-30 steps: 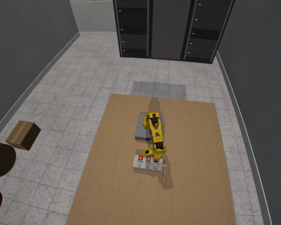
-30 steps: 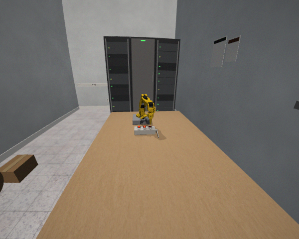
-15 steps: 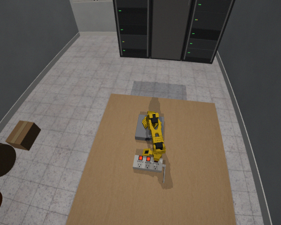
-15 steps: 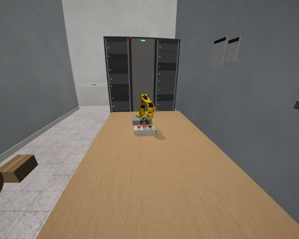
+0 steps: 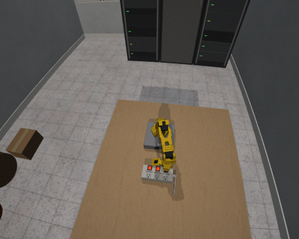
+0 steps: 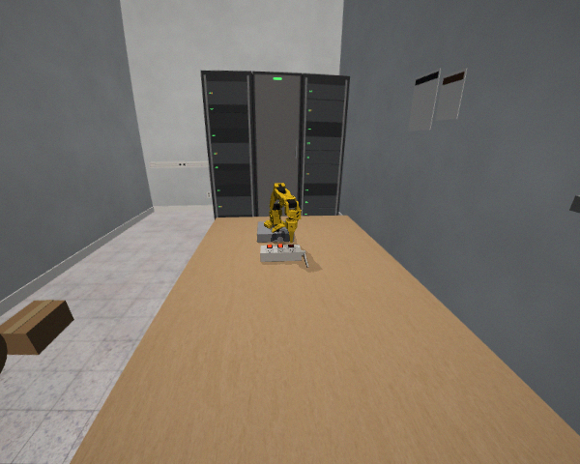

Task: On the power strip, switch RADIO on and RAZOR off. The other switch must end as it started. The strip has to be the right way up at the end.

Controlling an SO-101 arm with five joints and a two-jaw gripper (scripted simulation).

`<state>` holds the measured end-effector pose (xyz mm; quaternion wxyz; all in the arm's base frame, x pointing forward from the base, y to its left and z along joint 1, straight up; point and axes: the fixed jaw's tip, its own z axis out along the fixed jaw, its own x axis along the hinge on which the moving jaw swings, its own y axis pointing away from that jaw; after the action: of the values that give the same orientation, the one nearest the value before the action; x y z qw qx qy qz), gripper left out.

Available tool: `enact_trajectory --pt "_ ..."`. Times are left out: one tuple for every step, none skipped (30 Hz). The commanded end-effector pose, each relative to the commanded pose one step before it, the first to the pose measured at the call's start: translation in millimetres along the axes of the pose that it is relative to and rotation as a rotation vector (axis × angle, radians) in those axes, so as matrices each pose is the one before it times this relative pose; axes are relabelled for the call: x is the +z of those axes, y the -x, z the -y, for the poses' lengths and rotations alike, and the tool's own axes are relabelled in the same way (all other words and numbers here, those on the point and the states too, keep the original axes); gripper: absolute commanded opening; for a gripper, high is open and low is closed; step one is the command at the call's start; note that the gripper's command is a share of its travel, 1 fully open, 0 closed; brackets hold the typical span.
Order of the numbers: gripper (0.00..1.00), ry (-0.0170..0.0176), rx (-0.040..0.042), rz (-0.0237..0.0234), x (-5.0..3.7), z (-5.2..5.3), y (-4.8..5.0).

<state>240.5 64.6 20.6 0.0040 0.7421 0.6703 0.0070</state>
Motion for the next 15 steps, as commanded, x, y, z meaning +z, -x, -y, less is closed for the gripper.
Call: enact_trajectory --pt "0.0 -0.01472 -0.0001 0.00475 5.857 0.45 1.832" --pt "0.0 0.00001 0.0 0.0 0.447 0.0 -0.002" --pt "0.0 -0.00001 0.0 0.0 0.473 0.0 0.0" --pt "0.0 0.00001 0.0 0.0 0.489 0.0 -0.001" --pt "0.0 -0.00001 0.0 0.0 0.499 0.0 0.001" --pt "0.0 0.0 0.0 0.0 0.0 0.0 0.0" --pt "0.0 0.0 0.0 0.0 0.0 0.0 0.0" --pt "0.0 0.00001 0.0 0.0 0.498 0.0 0.0" --pt "0.0 -0.00001 0.0 0.0 0.49 0.0 0.002" --pt "0.0 0.00001 0.0 0.0 0.471 0.0 0.001" --pt "0.0 -0.00001 0.0 0.0 0.447 0.0 0.003" --pt "0.0 0.00001 0.0 0.0 0.412 0.0 0.001" --pt "0.0 -0.00001 0.0 0.0 0.374 0.01 0.003" --pt "0.0 0.00001 0.0 0.0 0.328 0.0 0.001" --pt "0.0 -0.00001 0.0 0.0 0.281 0.01 0.003"
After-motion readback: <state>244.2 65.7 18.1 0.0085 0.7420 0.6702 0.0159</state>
